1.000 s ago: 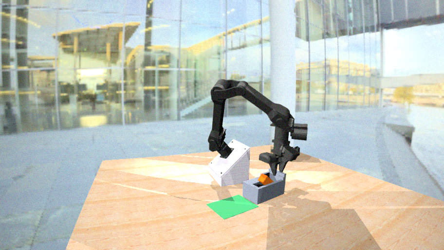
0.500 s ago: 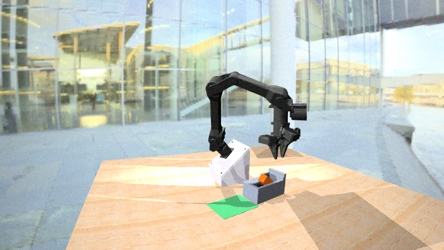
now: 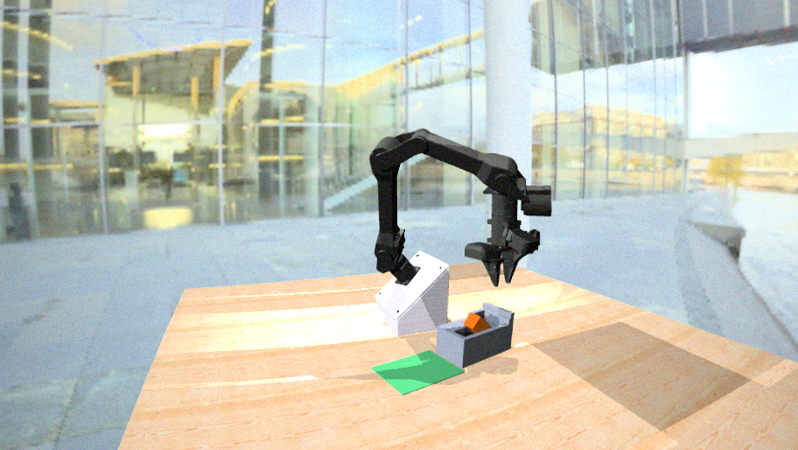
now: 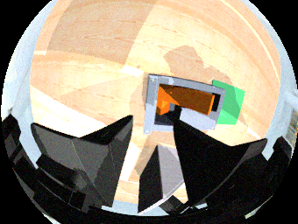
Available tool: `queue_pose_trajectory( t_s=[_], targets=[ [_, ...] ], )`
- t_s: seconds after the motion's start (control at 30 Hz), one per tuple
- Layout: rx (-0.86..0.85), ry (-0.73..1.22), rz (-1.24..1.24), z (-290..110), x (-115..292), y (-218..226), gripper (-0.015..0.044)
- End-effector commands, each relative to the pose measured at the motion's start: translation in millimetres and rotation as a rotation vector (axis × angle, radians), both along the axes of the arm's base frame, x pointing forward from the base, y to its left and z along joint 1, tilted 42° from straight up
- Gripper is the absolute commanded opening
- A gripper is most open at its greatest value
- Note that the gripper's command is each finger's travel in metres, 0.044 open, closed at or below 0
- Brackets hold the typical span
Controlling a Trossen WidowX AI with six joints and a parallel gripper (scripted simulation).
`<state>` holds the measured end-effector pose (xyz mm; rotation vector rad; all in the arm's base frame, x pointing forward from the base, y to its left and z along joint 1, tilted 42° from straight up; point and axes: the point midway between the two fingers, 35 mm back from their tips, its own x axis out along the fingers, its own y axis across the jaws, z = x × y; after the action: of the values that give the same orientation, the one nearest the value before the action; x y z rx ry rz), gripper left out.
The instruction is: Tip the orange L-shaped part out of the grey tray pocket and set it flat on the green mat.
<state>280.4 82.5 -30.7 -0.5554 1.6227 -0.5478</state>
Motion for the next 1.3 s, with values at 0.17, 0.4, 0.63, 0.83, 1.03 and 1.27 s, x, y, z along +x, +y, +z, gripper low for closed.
queue_pose_trajectory(
  t_s=[0.17,0.4,0.63,0.83,1.03,1.27],
  targets=[
    [-0.011,-0.069,-0.08,3.5,1.9,-3.8,0.0259],
    [-0.092,-0.491,-0.595,24.2,8.5,-29.7,0.028],
    [-0.188,-0.951,-1.147,46.1,11.6,-58.6,0.028],
    [-0.197,-0.995,-1.199,48.1,11.7,-61.4,0.028],
    [-0.197,-0.995,-1.199,47.2,11.6,-62.2,0.028],
    [-0.198,-0.996,-1.198,25.9,7.9,-80.8,0.028]
  ],
)
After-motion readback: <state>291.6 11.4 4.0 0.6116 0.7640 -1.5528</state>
